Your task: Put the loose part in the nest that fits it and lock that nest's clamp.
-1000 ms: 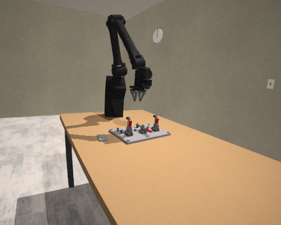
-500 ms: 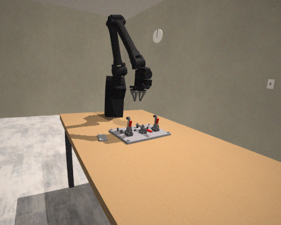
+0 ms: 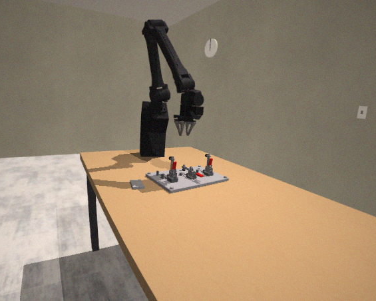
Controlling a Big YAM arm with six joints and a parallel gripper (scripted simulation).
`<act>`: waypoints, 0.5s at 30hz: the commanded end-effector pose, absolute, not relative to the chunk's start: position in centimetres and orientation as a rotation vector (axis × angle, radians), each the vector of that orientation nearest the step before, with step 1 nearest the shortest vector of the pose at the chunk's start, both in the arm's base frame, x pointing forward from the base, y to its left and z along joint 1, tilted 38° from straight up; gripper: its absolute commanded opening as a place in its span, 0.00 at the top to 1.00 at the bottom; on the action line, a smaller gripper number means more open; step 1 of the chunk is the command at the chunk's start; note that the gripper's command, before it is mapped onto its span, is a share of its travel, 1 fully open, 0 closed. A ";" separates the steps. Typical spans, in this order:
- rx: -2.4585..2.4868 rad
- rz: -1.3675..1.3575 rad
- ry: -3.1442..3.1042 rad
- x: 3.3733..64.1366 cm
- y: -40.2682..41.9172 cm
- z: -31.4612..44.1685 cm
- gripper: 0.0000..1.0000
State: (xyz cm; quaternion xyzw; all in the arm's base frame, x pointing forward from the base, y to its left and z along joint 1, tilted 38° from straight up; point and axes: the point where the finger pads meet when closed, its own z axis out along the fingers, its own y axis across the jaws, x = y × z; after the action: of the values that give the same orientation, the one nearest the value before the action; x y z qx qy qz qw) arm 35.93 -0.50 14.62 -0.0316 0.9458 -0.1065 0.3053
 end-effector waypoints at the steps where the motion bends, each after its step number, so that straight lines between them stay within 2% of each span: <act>1: -0.073 -0.271 2.463 38.2 0.0 16.8 0.55; 15: -0.074 -0.273 2.479 44.2 1.0 21.1 0.55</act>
State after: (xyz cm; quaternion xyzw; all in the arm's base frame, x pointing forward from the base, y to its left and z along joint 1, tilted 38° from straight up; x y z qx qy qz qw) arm 42.40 0.46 19.36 -0.0301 0.9433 -0.1061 0.3131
